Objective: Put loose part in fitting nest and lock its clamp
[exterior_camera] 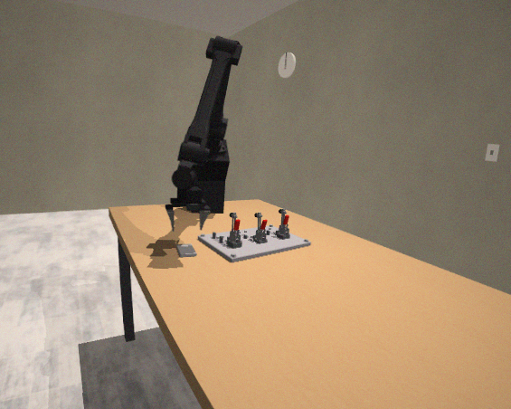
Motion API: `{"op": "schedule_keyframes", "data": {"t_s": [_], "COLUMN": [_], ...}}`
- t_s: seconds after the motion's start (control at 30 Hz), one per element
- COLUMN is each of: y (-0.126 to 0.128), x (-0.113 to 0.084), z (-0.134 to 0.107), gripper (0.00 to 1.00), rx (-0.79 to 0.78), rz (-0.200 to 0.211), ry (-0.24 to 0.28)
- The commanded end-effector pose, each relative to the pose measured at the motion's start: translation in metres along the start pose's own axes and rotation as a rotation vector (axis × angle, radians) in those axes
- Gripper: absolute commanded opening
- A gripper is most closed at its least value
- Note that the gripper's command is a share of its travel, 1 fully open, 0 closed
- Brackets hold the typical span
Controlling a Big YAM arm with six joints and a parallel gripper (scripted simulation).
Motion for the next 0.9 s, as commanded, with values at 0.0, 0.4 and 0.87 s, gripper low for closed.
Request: {"op": "schedule_keyframes", "data": {"t_s": [0.0,0.4,0.87], "y": [-0.006,-0.009,-0.007], "x": [0.015,0.038,0.042], "z": [0.018,0.015,0.016], "gripper": [0.92,0.92,0.92], "rx": [0.000,0.004,-0.001], "rz": [-0.016,-0.018,-0.015], "ry": [-0.033,-0.031,-0.031]}}
Point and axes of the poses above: the point where the finger pads meet when closed, its own x axis out along the fingers, its own y axis across the jaws, z = x × y, the point moved 9 cm from there along -x, back along the fingers, and after that the axes turned 9 degrees about -x, right-handed, at the moved point
